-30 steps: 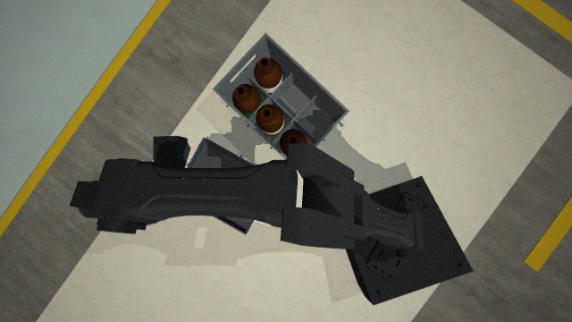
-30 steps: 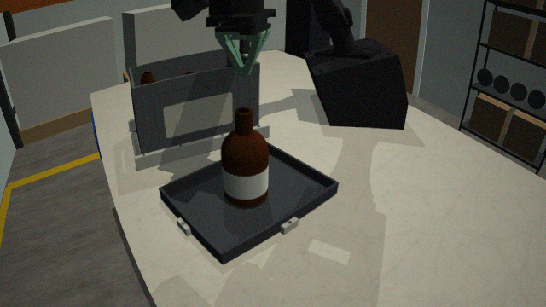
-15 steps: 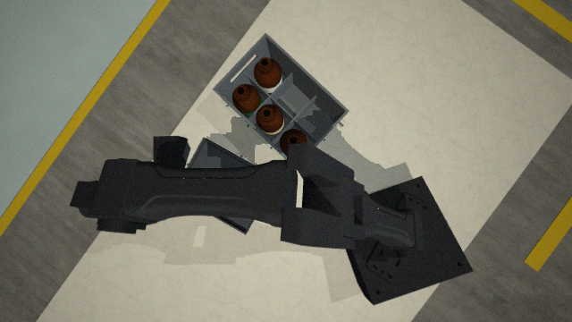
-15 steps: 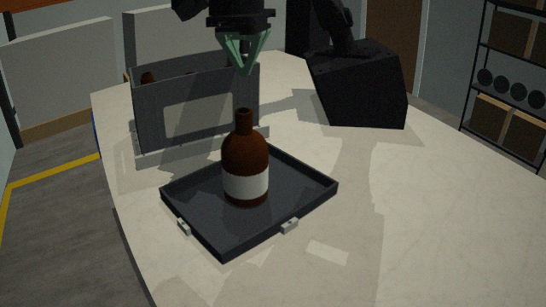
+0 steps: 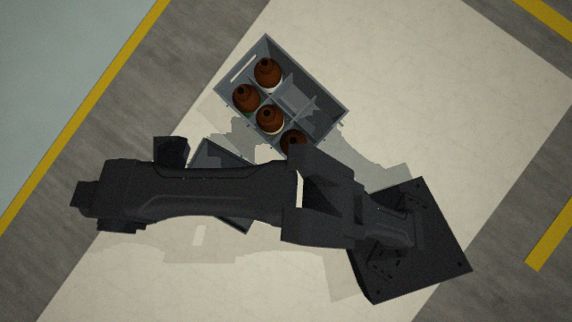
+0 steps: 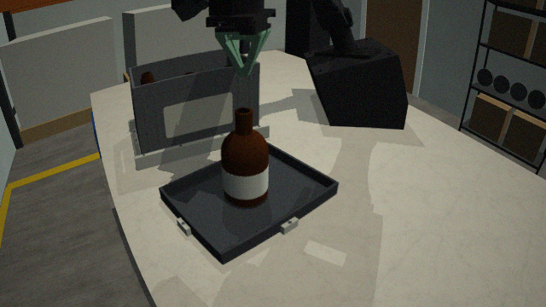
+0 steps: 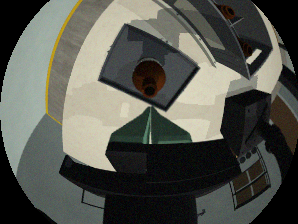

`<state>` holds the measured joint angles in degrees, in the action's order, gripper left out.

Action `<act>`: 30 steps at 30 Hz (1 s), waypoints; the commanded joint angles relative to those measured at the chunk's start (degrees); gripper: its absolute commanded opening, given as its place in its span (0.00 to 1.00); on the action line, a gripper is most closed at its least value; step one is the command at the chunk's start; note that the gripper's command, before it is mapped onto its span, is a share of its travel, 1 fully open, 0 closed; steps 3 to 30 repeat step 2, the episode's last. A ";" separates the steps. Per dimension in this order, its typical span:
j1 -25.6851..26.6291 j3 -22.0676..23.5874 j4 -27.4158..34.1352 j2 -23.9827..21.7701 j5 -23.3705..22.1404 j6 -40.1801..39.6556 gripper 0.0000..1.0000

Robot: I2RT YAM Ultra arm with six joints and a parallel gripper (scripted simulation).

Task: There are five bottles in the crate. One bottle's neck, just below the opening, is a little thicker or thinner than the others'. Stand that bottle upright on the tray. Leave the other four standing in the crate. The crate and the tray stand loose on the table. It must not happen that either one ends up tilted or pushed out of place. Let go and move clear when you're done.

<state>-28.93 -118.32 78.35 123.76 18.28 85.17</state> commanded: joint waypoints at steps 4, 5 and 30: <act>-1.27 -2.36 0.78 -2.31 0.96 0.27 0.00; -1.27 -2.36 0.78 -2.31 0.96 0.27 0.00; -1.27 -2.36 0.78 -2.31 0.96 0.27 0.00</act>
